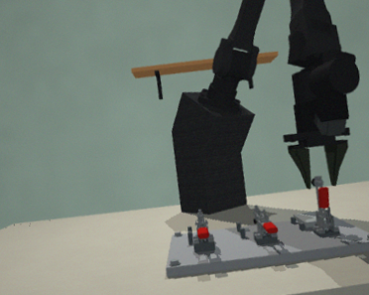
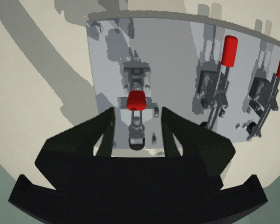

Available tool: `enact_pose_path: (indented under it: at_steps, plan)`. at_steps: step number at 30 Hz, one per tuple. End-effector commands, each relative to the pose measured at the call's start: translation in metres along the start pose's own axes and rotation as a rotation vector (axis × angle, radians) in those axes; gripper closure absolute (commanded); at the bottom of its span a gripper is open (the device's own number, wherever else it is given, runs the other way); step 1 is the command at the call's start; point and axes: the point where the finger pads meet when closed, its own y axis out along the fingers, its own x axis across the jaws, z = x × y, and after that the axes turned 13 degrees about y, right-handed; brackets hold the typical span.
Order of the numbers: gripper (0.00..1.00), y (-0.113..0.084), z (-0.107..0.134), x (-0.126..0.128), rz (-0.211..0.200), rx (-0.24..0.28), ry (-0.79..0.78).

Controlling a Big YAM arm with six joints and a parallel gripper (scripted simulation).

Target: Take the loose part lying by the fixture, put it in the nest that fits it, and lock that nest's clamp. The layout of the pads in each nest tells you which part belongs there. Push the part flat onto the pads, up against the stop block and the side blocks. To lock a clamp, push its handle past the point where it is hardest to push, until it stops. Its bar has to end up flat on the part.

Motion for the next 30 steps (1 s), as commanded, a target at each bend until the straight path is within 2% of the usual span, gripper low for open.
enact_pose_path:
  at_steps: [1,17,30]
  plan:
    - [0.55,-0.002,-0.015,0.016,-0.021,-0.033,-0.016]
    - [0.55,-0.001,-0.015,0.016,-0.021,-0.033,-0.032]
    - [0.55,0.028,-0.012,0.015,-0.015,-0.022,-0.013]
